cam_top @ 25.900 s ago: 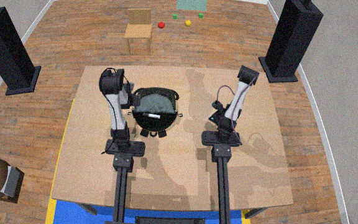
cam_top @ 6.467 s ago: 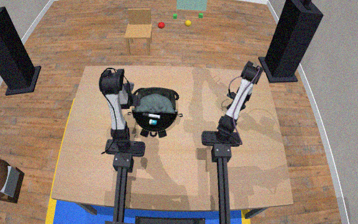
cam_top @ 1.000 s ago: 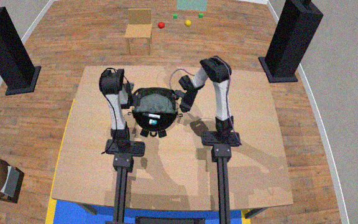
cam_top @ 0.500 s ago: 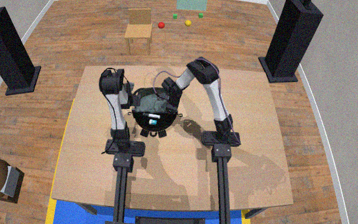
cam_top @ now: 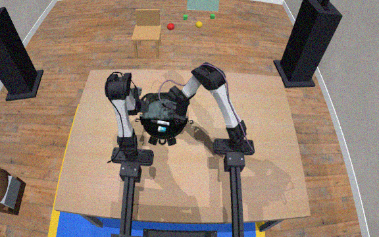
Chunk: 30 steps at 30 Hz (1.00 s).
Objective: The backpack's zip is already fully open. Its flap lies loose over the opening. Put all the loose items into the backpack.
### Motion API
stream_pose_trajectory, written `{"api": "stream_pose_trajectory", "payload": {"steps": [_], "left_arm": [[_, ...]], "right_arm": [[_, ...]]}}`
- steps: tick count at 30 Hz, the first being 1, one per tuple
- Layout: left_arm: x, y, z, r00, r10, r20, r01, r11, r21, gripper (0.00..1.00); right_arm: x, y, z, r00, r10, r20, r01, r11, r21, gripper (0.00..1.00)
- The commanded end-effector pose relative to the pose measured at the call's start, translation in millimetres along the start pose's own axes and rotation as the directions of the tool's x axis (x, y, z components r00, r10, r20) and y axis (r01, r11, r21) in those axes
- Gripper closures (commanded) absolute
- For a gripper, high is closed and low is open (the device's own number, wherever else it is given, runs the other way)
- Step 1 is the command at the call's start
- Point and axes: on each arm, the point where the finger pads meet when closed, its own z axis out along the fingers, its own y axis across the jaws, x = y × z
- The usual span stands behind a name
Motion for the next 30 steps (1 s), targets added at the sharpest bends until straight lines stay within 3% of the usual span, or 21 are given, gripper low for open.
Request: {"api": "stream_pose_trajectory", "payload": {"steps": [1,19,30], "left_arm": [[-8,0,-2,1.000,0.006,0.025,-0.006,1.000,0.009,0.10],[-8,0,-2,1.000,0.006,0.025,-0.006,1.000,0.009,0.10],[-8,0,-2,1.000,0.006,0.025,-0.006,1.000,0.009,0.10]], "right_arm": [[-14,-2,10,0.999,-0.029,0.018,0.028,0.999,0.017,0.58],[-14,-12,2,0.999,-0.019,0.035,0.018,1.000,0.025,0.58],[-6,-7,22,1.000,-0.018,0.013,0.018,1.000,0.008,0.58]]}}
